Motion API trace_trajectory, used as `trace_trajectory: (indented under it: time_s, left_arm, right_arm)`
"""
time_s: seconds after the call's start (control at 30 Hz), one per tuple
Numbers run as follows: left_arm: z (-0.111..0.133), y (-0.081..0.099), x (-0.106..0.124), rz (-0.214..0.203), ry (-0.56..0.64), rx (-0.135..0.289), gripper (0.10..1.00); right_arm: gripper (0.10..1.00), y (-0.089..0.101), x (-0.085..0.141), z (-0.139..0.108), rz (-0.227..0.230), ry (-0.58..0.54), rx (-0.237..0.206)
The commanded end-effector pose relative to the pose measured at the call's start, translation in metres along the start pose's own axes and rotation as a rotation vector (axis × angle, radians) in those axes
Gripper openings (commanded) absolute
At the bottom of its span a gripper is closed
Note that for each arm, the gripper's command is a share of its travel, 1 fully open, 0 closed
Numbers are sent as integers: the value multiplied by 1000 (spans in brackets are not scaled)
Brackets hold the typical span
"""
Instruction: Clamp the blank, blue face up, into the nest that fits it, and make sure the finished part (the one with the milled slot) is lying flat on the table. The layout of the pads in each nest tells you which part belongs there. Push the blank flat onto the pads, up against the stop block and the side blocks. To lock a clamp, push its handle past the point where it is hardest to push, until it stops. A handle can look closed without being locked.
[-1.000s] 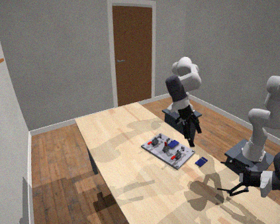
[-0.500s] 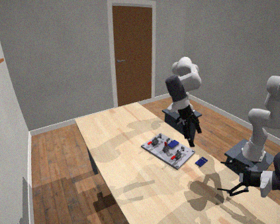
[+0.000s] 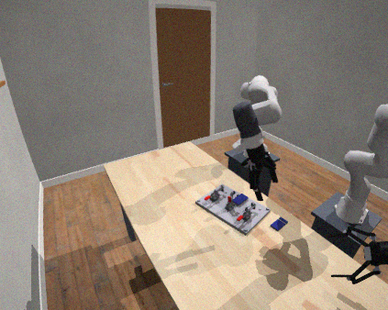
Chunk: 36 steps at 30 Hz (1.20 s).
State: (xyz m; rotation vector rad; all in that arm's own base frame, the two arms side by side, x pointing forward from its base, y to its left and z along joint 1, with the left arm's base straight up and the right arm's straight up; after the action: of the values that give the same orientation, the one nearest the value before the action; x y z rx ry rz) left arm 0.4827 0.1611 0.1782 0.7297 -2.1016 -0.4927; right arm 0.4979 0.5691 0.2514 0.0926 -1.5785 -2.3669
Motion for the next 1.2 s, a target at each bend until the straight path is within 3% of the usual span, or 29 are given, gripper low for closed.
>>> trace_trajectory:
  time_s: [0.0, 0.03, 0.4, 0.5, 0.57, 0.6, 1.07, 1.13, 1.17]
  left_arm:
    - [6, 12, 1, 4, 69, -30, 1000]
    - [8, 26, -4, -15, 81, -36, 1000]
    - [21, 89, -20, -101, 140, -61, 1000]
    - [26, 105, -23, -125, 157, -67, 1000]
    - [26, 105, -23, -125, 157, -67, 1000]
    - [30, 119, -25, -145, 172, -72, 1000]
    - [53, 190, -34, -250, 256, -99, 1000]
    - [53, 190, -34, -250, 256, -99, 1000]
    - [59, 203, -34, -270, 274, -104, 1000]
  right_arm:
    - [1000, 0, 0, -3, -10, -110, 15]
    - [1000, 0, 1, -6, -14, -143, 27]
    - [1000, 3, 6, -20, -36, -271, 68]
    - [1000, 4, 8, -24, -42, -304, 78]
    - [1000, 4, 8, -24, -42, -304, 78]
    - [1000, 5, 9, -27, -48, -334, 87]
    - [1000, 9, 15, -43, -79, -476, 125]
    - [1000, 9, 15, -43, -79, -476, 125]
    - [1000, 10, 16, -45, -84, -497, 130]
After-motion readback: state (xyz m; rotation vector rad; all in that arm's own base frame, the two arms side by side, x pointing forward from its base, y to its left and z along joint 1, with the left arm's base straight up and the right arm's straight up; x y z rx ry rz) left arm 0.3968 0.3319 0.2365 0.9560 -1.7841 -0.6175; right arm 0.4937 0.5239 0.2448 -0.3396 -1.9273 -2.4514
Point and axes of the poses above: on each arm, the point where the finger pads meet when closed, its own y axis back along the fingers, its own x axis across the jaws, z = x × y, the point moved 2 cm from there along y, back along the fingers
